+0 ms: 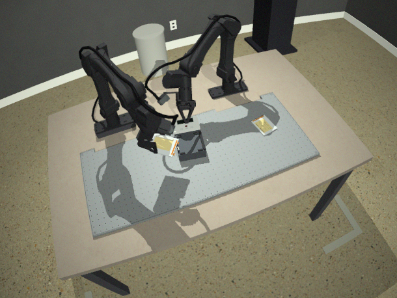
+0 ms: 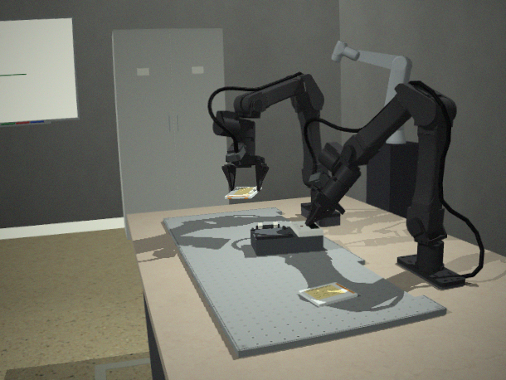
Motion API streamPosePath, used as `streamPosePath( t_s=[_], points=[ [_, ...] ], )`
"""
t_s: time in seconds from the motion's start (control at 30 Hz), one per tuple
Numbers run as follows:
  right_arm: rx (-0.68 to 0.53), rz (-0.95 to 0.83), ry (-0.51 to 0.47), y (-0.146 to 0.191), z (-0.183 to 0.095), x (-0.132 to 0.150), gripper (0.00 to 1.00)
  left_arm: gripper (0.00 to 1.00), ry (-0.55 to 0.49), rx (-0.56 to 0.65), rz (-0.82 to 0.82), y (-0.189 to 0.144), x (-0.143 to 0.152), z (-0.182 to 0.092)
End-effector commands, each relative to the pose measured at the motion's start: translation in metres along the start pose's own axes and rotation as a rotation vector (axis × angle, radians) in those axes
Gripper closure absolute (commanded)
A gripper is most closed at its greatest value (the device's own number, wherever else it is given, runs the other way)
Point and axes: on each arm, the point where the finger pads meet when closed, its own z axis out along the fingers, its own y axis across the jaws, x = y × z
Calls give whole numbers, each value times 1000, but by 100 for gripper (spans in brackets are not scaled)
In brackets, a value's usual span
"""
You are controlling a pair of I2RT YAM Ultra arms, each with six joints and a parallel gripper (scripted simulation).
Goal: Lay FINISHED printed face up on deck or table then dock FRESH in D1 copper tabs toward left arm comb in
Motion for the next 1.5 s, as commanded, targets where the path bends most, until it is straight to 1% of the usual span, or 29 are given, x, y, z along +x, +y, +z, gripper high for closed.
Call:
streamPosePath(
  t_s=[0.0,0.53,1.37,1.43,1.47],
  points=[
    [15,3,-19,-7,-3,-1,100,100,99,208,93,-58,37,12],
    [21,-18,-9,-10,-10,8,100,100,99,208,93,-58,37,12],
    [19,-18,-2,-7,-17,12,100,100,99,208,93,-58,37,12],
    [2,-82,-11,0,-13,6,100,100,99,208,93,-58,37,12],
    [2,-82,-11,0,-13,6,100,100,99,208,93,-58,37,12]
  ],
)
